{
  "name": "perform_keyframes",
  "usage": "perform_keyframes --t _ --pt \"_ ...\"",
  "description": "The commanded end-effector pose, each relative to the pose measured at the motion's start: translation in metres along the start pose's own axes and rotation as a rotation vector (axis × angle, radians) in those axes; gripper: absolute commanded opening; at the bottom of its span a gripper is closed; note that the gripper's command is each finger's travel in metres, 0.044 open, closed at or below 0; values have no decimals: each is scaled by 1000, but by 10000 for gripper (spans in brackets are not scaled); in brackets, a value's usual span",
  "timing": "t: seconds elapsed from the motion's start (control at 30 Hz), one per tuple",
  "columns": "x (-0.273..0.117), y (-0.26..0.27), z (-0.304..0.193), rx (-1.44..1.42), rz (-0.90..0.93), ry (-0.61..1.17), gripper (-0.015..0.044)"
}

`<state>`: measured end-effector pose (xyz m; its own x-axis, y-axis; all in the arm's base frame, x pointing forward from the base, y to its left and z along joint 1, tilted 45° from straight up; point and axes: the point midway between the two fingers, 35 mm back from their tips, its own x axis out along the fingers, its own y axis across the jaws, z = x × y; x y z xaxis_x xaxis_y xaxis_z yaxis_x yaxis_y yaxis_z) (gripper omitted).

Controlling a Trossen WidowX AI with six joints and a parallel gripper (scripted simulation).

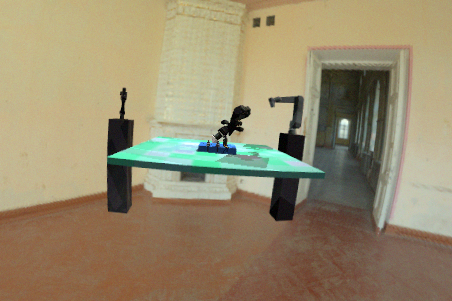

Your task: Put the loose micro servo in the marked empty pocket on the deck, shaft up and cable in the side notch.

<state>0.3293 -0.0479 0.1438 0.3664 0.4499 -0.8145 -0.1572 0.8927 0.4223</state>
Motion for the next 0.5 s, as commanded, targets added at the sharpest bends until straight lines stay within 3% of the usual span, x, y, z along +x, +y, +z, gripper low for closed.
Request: perform_keyframes --t 0.0,0.47 --pt "13 12 -15 113 93 78 0" --pt "25 44 -43 369 272 245 0"
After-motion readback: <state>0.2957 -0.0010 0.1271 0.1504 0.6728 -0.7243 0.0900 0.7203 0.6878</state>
